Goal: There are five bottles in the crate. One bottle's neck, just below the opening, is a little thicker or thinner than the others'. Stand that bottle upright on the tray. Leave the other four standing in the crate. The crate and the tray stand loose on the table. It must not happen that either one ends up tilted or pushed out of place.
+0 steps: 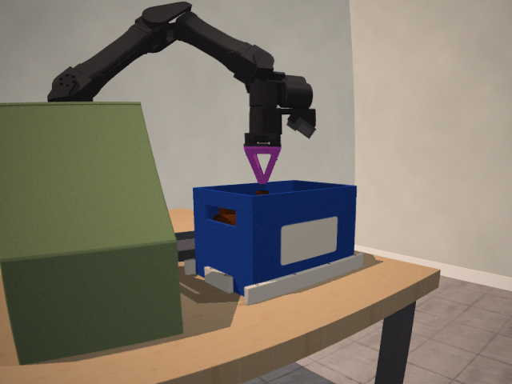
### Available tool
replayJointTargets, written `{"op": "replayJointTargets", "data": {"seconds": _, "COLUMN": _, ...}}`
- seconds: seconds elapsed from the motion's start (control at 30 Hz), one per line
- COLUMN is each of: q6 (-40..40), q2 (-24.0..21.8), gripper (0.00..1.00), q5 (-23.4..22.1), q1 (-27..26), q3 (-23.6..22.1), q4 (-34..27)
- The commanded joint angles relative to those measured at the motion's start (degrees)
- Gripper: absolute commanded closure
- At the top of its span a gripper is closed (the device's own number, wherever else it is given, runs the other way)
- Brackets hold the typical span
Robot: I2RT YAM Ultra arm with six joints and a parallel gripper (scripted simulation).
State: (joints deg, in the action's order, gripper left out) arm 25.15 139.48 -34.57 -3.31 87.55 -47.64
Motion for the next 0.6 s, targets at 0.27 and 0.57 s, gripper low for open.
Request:
{"op": "replayJointTargets", "data": {"seconds": 0.27, "q6": 0.61, "q2": 0.27, "gripper": 0.39, "q5": -0.09, "q1": -0.67, "q3": 1.53, "q4": 1.03}}
{"op": "replayJointTargets", "data": {"seconds": 0.57, "q6": 1.12, "q2": 0.67, "gripper": 0.39, "q5": -0.09, "q1": -0.27, "q3": -1.24, "q4": 2.08}}
